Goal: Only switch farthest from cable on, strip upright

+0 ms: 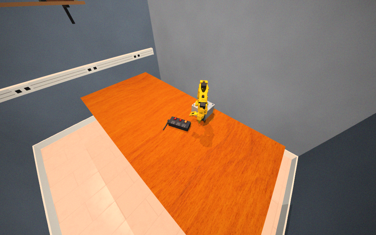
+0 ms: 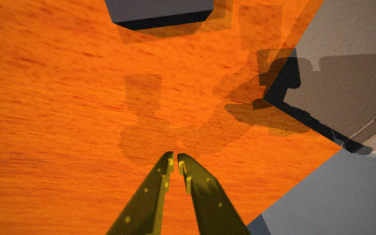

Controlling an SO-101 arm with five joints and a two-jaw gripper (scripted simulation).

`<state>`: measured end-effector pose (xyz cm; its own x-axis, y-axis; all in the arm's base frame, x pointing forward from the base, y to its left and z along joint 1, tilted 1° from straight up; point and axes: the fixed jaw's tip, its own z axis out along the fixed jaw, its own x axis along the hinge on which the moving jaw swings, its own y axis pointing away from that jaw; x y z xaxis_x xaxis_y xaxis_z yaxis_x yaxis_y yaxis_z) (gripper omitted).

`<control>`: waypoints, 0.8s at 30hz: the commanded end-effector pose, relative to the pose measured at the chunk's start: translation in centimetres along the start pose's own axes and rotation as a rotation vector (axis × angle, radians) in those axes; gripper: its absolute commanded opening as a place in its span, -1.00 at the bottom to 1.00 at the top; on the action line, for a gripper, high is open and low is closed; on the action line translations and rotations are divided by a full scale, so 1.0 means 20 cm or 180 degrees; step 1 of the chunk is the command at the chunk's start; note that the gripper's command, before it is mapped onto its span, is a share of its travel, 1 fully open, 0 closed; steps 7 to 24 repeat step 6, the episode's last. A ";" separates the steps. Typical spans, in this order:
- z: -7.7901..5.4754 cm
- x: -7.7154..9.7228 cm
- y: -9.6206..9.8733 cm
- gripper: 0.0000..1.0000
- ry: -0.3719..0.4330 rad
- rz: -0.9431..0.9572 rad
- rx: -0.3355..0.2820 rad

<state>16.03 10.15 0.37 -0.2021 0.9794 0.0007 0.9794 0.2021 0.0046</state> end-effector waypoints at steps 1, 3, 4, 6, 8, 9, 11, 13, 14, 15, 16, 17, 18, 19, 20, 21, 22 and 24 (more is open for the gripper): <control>-0.01 0.01 -0.02 -1.00 0.0001 -0.0066 0.0008; -0.01 0.01 -0.02 -1.00 0.0001 -0.0066 0.0008; -0.01 0.01 -0.02 -1.00 0.0001 -0.0066 0.0008; -0.01 0.01 -0.02 -1.00 0.0001 -0.0066 0.0008; -0.01 0.01 -0.02 -1.00 0.0001 -0.0066 0.0008; -0.01 0.01 -0.02 -1.00 0.0001 -0.0066 0.0008; -0.01 0.01 -0.02 -1.00 0.0001 -0.0066 0.0008; -0.01 0.01 -0.02 -1.00 0.0001 -0.0066 0.0008; -0.01 0.01 -0.02 -1.00 0.0001 -0.0066 0.0008; -0.01 0.01 -0.02 -1.00 0.0001 -0.0066 0.0008; -0.01 0.01 -0.02 -1.00 0.0001 -0.0066 0.0008; -0.01 0.01 -0.02 -1.00 0.0001 -0.0066 0.0008; -0.01 0.01 -0.02 -1.00 0.0001 -0.0066 0.0008; -0.01 0.01 -0.02 -1.00 0.0001 -0.0066 0.0008; -0.01 0.01 -0.02 -1.00 0.0001 -0.0066 0.0008; -0.01 0.01 -0.02 -1.00 0.0001 -0.0066 0.0008; -0.01 0.01 -0.02 -1.00 0.0001 -0.0066 0.0008; -0.01 0.01 -0.02 -1.00 0.0001 -0.0066 0.0008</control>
